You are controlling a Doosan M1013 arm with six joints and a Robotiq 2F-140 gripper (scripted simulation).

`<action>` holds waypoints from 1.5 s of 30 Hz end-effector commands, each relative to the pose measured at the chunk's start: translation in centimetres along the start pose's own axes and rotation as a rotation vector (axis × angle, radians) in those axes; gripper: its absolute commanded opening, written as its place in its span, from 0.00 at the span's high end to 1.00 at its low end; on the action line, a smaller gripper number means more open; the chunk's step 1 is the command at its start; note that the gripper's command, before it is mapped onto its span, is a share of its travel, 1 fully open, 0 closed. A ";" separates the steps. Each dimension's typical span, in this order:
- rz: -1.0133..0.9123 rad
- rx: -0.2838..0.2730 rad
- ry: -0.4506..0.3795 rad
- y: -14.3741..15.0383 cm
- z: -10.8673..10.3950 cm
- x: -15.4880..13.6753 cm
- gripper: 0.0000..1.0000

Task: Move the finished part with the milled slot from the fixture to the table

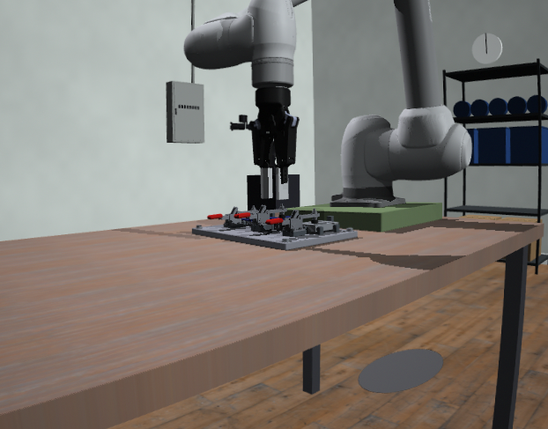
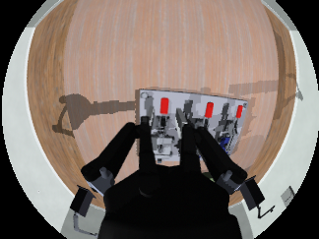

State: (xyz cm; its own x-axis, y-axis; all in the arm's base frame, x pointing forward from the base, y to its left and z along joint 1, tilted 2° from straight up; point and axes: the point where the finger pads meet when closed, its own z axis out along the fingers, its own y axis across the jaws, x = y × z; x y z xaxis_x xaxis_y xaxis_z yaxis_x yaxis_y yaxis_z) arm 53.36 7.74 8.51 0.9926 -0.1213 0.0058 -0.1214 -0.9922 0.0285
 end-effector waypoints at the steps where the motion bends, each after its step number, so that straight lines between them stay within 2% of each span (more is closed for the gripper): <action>1: 0.000 0.000 0.000 0.0 0.7 0.0 0.72; 16: 0.000 0.000 0.000 0.0 3.4 0.0 0.72; 45: 0.000 0.000 0.000 0.0 3.5 0.0 0.72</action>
State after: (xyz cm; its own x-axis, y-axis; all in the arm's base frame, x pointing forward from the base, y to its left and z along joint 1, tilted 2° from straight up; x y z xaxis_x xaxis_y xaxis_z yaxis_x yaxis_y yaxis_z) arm 53.37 7.63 4.98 0.9926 -0.1213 0.0058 -0.1215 -0.9922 0.0285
